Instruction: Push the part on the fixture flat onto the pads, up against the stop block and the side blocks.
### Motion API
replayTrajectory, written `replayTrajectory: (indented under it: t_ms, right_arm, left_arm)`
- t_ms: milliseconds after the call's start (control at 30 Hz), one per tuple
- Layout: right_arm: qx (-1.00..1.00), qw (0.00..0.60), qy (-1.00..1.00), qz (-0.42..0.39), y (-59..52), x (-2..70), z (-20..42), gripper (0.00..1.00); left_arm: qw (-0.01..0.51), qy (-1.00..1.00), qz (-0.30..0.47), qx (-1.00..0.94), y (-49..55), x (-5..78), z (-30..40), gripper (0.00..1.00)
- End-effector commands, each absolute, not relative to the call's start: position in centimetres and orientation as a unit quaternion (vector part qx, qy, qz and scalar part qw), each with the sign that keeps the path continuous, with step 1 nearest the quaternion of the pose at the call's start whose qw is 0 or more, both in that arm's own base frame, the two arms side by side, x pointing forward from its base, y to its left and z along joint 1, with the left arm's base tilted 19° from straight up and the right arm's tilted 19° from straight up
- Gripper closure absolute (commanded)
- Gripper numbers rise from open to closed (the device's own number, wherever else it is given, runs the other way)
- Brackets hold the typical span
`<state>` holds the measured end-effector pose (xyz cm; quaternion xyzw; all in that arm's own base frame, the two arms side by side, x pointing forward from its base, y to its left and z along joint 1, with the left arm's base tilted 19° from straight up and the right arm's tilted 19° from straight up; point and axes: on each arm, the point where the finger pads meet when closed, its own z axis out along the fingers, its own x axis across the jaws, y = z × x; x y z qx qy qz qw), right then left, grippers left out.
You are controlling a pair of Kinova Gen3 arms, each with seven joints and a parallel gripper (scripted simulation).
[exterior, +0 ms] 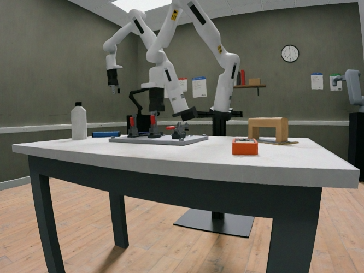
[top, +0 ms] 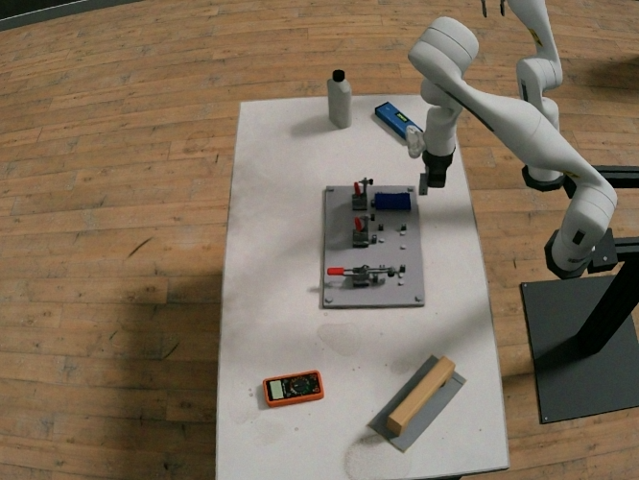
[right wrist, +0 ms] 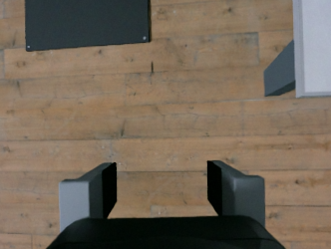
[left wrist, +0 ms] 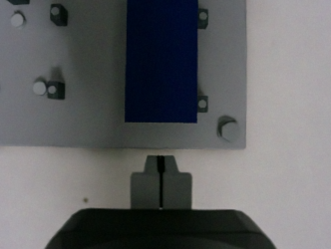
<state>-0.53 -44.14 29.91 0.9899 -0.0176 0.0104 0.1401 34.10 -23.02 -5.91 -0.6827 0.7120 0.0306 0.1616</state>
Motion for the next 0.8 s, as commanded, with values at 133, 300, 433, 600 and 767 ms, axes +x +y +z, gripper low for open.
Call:
replayTrajectory:
  t_ms: [133,300,433,600,767]
  right_arm:
    - [0.99,0.141,-0.018,0.011,-44.2,-0.6,30.0,0.0]
    - [0.99,0.141,-0.018,0.011,-44.2,-0.6,30.0,0.0]
    - [0.99,0.141,-0.018,0.011,-44.2,-0.6,30.0,0.0]
    - [0.99,0.141,-0.018,0.011,-44.2,-0.6,30.0,0.0]
    - [0.99,0.141,-0.018,0.011,-44.2,-0.6,30.0,0.0]
  left_arm:
    - [0.162,0.711,0.033,-0.683,-22.9,33.8,-5.5,1.0]
    - [0.162,0.711,0.031,-0.683,-23.2,33.8,-4.6,1.0]
    - [0.16,0.713,0.034,-0.682,-23.5,33.3,-3.4,1.0]
    - [0.16,0.713,0.033,-0.682,-24.2,33.1,-1.7,1.0]
    - [0.159,0.713,0.033,-0.682,-24.7,32.7,0.3,1.0]
